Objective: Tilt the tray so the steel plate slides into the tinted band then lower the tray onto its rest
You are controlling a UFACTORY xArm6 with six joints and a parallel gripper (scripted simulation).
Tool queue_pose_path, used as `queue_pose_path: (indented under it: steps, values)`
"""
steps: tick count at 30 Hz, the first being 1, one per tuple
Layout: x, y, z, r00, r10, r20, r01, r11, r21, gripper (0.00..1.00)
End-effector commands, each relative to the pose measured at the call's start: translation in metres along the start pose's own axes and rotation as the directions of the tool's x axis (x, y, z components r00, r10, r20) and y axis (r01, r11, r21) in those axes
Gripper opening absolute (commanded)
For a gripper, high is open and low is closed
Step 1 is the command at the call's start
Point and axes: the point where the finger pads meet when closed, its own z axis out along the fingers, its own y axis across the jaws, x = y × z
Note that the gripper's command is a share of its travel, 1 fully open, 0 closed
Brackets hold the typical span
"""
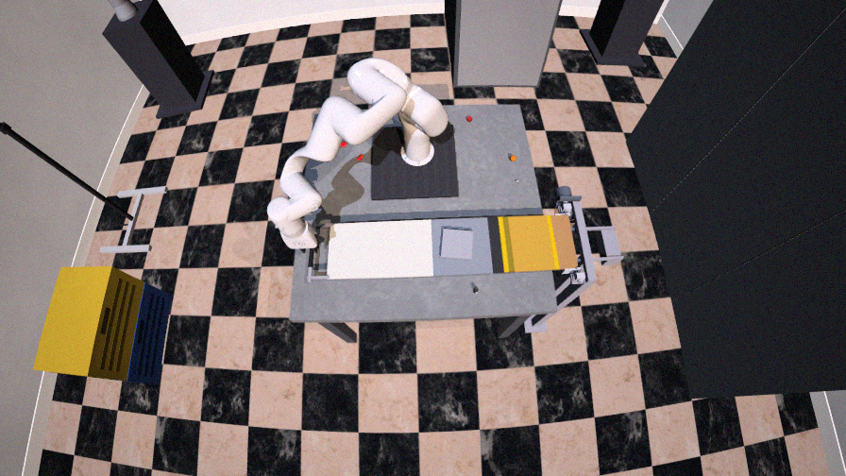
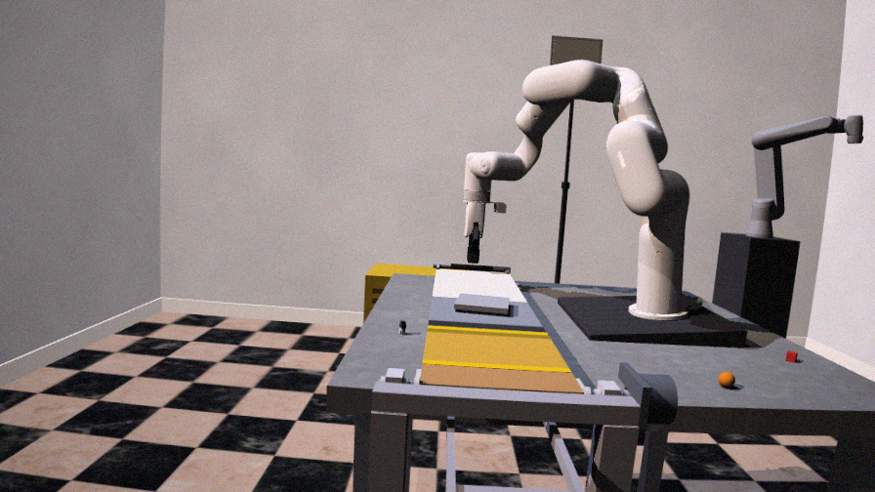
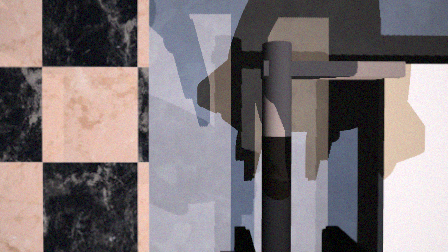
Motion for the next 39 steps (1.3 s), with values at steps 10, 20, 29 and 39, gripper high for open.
queue_pose_path:
  steps: [10, 20, 29, 39]
  values:
    - [-0.0022, -0.002, -0.0019, 1.0, 0.0, 0.003, 0.0, 1.0, 0.003, 0.41]
    - [-0.0023, -0.0022, -0.0019, 1.0, 0.0, 0.003, 0.0, 1.0, 0.003, 0.41]
    - [-0.0023, -0.0022, -0.0018, 1.0, 0.0, 0.003, 0.0, 1.0, 0.003, 0.41]
    - [-0.0024, -0.0022, 0.0049, 1.0, 0.0, 0.003, 0.0, 1.0, 0.003, 0.41]
